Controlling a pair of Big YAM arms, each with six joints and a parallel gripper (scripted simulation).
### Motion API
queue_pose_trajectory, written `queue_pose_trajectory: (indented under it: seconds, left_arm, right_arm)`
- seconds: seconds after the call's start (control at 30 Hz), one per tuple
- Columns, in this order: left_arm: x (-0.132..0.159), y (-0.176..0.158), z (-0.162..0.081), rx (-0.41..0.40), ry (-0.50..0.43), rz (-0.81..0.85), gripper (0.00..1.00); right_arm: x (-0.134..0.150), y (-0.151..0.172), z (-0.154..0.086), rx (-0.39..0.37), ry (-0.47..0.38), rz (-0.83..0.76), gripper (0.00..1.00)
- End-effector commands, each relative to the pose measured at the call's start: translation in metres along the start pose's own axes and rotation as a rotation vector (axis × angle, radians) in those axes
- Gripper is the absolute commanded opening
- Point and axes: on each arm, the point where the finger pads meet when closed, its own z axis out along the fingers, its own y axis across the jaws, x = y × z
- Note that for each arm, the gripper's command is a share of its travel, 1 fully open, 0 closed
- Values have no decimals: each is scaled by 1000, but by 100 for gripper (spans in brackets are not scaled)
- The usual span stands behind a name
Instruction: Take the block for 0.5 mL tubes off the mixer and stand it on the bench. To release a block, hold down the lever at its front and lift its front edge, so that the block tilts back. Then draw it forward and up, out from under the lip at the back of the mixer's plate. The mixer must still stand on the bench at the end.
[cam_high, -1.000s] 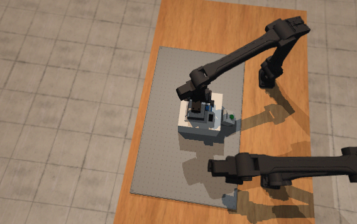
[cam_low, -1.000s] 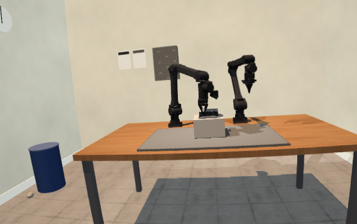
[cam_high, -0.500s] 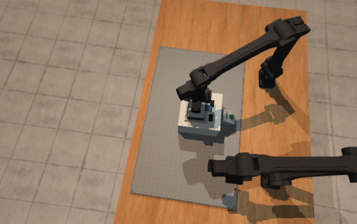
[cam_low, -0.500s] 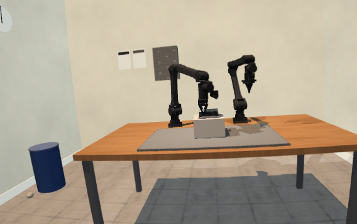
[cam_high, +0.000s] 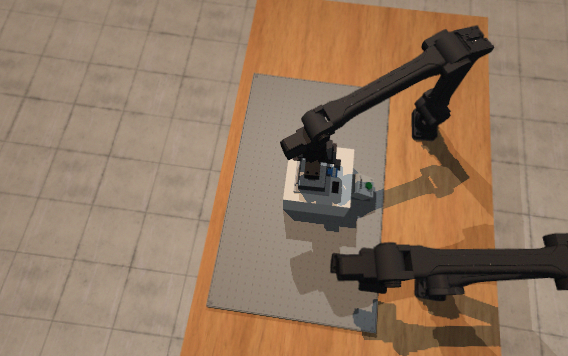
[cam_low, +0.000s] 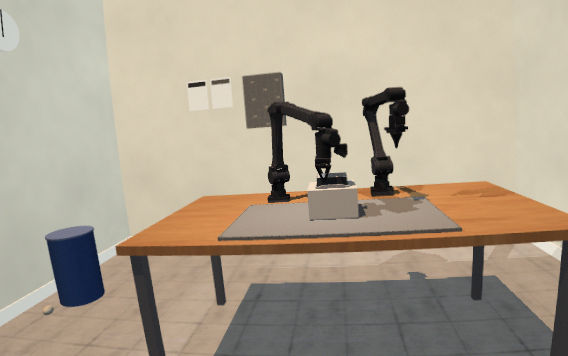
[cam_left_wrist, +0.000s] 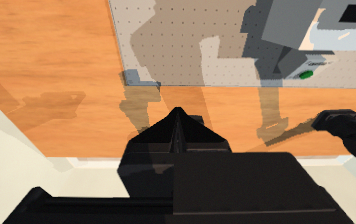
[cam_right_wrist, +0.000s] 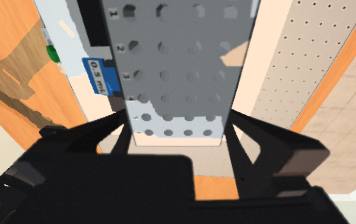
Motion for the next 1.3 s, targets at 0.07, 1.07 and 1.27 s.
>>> queue_pose_trajectory:
  seconds: [0.07, 1.07, 1.27]
  left_arm:
    - [-12, 0, -26, -7, -63, 11, 0]
    - [2, -1, -1, 3, -1, 8, 0]
    - [-2, -1, -8, 0, -19, 7, 0]
  right_arm:
    - [-15, 13, -47, 47, -45, -40, 0]
    - [-5, -27, -50, 105, -66, 24, 0]
    - [-6, -29, -55, 116, -75, 29, 0]
